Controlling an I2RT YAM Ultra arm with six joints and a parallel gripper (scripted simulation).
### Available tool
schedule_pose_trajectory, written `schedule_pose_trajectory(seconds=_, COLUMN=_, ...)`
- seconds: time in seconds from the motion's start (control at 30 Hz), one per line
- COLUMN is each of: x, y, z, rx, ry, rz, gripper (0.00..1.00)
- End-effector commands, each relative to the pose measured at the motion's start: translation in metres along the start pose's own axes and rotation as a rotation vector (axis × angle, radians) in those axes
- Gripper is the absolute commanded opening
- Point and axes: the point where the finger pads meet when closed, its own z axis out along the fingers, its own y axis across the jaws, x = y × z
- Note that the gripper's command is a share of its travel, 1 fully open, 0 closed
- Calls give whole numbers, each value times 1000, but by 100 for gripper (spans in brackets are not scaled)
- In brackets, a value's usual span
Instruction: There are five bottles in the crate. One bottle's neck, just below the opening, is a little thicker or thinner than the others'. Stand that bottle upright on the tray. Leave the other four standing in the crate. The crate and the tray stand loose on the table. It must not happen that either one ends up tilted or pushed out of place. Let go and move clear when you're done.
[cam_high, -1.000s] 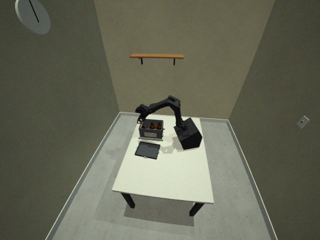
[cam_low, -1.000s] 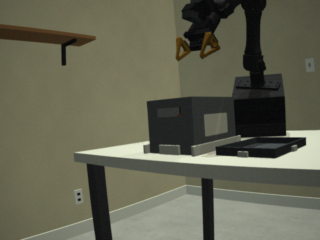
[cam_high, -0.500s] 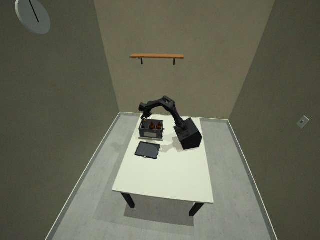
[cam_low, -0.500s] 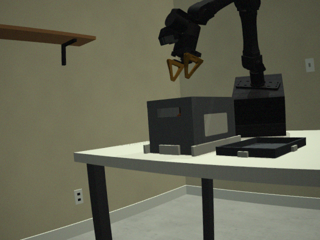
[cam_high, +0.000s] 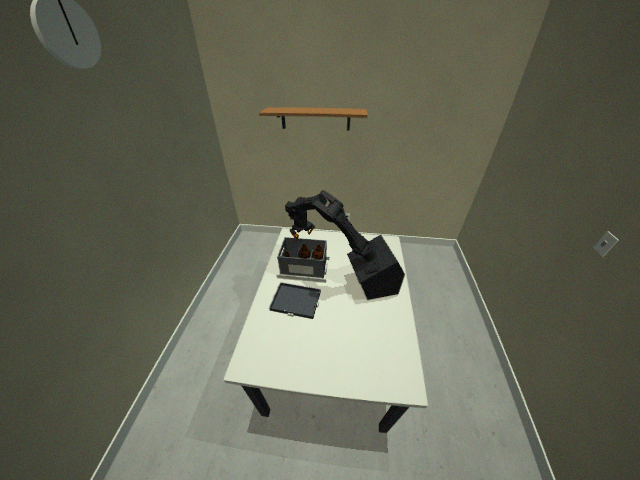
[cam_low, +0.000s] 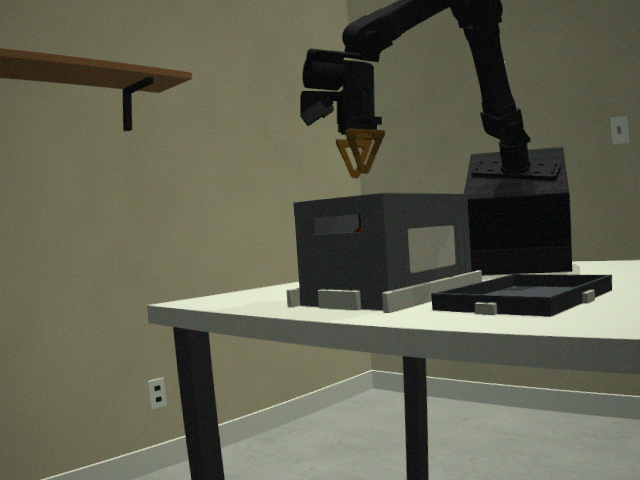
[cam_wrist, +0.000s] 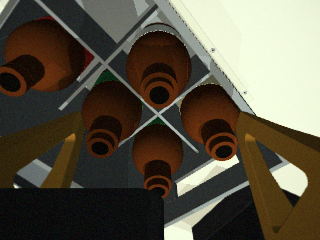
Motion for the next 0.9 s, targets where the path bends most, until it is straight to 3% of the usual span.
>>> schedule_pose_trajectory(seconds=0.0, x=2, y=-3, z=-10, rx=-14, ry=51, rz=65, gripper=100)
schedule_pose_trajectory(seconds=0.13, x=1, y=1, z=-20, rx=-21, ry=26, rz=50, gripper=100)
schedule_pose_trajectory(seconds=0.63, x=1, y=1, z=-20, rx=-21, ry=27, rz=50, gripper=100)
schedule_pose_trajectory(seconds=0.67, x=-2, y=0, z=-19, rx=-17, ry=17, rz=46, gripper=0)
schedule_pose_trajectory(seconds=0.87, x=-2, y=0, z=-19, rx=-17, ry=16, rz=46, gripper=0)
